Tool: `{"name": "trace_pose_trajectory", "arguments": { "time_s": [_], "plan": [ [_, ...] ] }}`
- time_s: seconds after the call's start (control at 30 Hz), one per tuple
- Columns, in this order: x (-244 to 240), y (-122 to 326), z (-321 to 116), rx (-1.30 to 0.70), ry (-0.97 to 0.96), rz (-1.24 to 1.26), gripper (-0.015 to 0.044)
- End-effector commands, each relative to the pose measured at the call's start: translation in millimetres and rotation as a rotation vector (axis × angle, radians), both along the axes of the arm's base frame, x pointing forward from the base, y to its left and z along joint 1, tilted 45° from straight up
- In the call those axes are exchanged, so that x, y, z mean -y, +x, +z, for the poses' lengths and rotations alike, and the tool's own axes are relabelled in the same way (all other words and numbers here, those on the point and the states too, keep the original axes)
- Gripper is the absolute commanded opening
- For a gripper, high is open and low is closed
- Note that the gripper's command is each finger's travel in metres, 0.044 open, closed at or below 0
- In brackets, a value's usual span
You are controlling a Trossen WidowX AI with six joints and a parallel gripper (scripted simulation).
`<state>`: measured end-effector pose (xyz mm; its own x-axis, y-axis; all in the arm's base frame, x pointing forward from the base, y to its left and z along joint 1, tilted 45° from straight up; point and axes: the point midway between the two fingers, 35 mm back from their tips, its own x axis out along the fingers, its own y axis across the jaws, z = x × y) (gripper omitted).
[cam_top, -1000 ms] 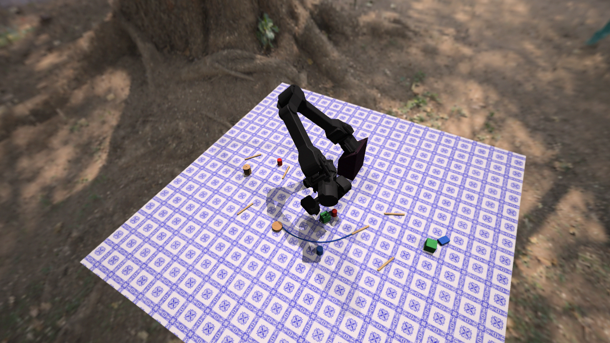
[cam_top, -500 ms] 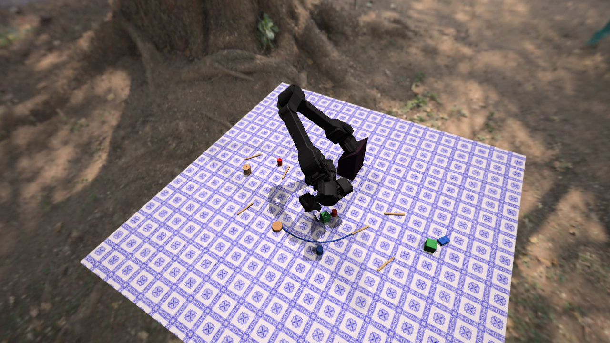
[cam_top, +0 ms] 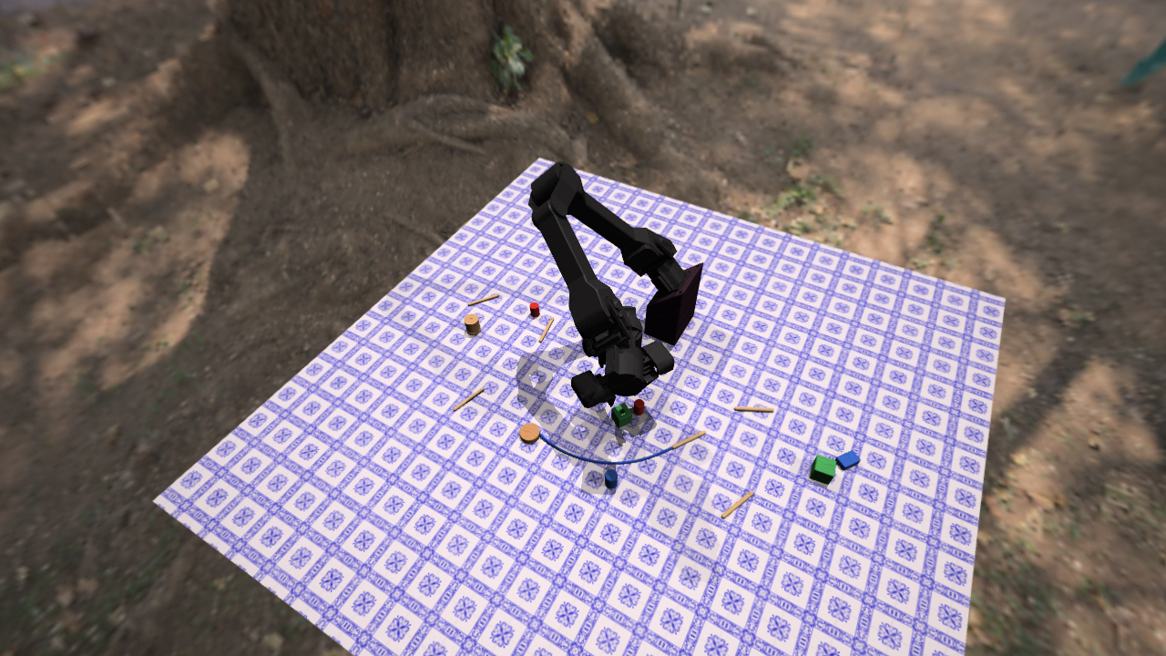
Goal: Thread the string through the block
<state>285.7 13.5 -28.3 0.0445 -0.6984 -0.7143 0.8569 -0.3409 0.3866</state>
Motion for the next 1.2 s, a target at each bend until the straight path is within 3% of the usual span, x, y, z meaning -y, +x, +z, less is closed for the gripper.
{"name": "trace_pose_trajectory", "arguments": {
  "time_s": [0.0, 1.17],
  "plan": [
    [6, -1, -6, -0.009, -0.004, -0.002, 0.0242],
    [41, -1, -39, -0.009, -0.008, -0.002, 0.0242]
  ]
}}
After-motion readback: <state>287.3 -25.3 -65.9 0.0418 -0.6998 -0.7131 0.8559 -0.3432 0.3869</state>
